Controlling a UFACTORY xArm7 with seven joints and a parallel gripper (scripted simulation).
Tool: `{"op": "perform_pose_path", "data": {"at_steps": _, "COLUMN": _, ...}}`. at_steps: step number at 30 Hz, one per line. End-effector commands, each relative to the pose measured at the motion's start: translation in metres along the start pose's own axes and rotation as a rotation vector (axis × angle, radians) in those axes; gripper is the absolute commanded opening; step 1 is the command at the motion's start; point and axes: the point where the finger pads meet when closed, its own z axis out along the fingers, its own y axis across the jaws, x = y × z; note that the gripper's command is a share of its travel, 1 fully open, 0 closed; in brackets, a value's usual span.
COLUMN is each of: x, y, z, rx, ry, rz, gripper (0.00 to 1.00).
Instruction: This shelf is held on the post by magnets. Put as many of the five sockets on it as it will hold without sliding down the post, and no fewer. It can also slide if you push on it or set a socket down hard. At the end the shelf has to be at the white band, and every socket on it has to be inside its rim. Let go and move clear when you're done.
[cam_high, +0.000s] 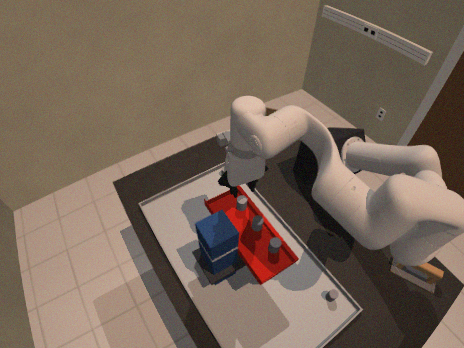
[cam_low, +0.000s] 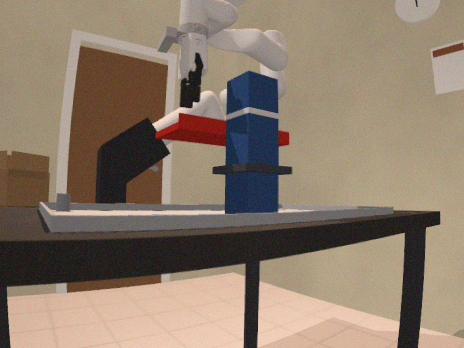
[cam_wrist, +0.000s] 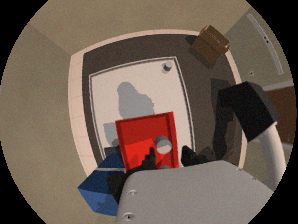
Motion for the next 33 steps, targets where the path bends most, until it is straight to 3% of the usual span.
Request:
{"op": "perform_pose_path", "data": {"at_steps": 1, "x": 0.0, "y": -0.001, "z": -0.011, "rx": 0.004, "ry": 0.002, "rz": 0.0, "gripper": 0.52}}
{"op": "perform_pose_path", "data": {"at_steps": 23, "x": 0.0, "y": -0.001, "z": -0.02, "rx": 0.004, "ry": 0.002, "rz": 0.0, "gripper": 0.52}}
{"op": "perform_pose_path", "data": {"at_steps": 24, "x": 0.0, "y": 0.0, "z": -0.02, "rx": 0.004, "ry": 0.003, "rz": -0.001, "gripper": 1.0}}
{"op": "perform_pose_path", "data": {"at_steps": 27, "x": -0.002, "y": 0.004, "z": -0.023, "rx": 0.004, "ry": 0.009, "rz": -0.006, "gripper": 1.0}}
{"op": "perform_pose_path", "data": {"at_steps": 30, "x": -0.022, "y": 0.045, "z": -0.041, "rx": 0.007, "ry": 0.048, "rz": -0.054, "gripper": 1.0}}
{"op": "perform_pose_path", "data": {"at_steps": 31, "x": -0.022, "y": 0.045, "z": -0.041, "rx": 0.007, "ry": 0.048, "rz": -0.054, "gripper": 1.0}}
{"op": "perform_pose_path", "data": {"at_steps": 32, "x": -0.031, "y": 0.067, "z": -0.045, "rx": 0.008, "ry": 0.052, "rz": -0.078, "gripper": 1.0}}
{"op": "perform_pose_path", "data": {"at_steps": 33, "x": -0.031, "y": 0.067, "z": -0.045, "rx": 0.008, "ry": 0.052, "rz": -0.078, "gripper": 1.0}}
